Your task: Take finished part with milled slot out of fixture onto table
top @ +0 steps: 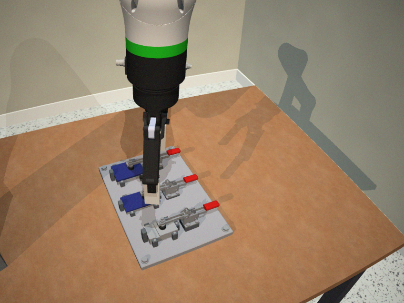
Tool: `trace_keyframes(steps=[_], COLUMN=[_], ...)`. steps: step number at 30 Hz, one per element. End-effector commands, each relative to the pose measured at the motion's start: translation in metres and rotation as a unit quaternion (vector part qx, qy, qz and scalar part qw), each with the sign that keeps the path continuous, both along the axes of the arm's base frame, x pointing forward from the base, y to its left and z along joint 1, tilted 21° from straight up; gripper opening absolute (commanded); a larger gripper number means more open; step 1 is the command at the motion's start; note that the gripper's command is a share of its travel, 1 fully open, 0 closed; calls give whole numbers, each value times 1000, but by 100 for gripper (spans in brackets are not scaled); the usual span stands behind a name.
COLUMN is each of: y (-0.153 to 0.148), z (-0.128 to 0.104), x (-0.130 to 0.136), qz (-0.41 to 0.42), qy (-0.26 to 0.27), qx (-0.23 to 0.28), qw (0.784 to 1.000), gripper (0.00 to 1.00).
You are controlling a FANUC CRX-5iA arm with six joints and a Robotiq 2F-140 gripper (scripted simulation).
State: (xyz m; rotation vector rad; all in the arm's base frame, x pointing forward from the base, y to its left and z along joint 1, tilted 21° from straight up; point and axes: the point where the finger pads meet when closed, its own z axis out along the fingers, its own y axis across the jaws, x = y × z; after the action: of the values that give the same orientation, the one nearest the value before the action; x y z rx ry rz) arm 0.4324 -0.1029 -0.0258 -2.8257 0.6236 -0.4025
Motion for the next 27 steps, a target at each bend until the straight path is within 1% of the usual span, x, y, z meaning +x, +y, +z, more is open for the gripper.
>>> trace_keyframes(steps=[1,3,5,7,10,21,22,24,27], y=[0,0,-3,-3,-6,-6,-7,-7,-9], z=[0,0,0,0,0,0,0,0,0], x=[0,0,0,0,-1,-1,-1,-1,-1], qz=[0,0,54,54,118,118,136,136,176], qy=[0,0,-12,-12,-27,-27,-30,-30,-39], qx=[0,0,-20,-20,-46,-46,-53,-53,-70], qw=[1000,1000,998,998,992,992,989,989,981], gripper=[100,100,100,100,100,100,100,100,100])
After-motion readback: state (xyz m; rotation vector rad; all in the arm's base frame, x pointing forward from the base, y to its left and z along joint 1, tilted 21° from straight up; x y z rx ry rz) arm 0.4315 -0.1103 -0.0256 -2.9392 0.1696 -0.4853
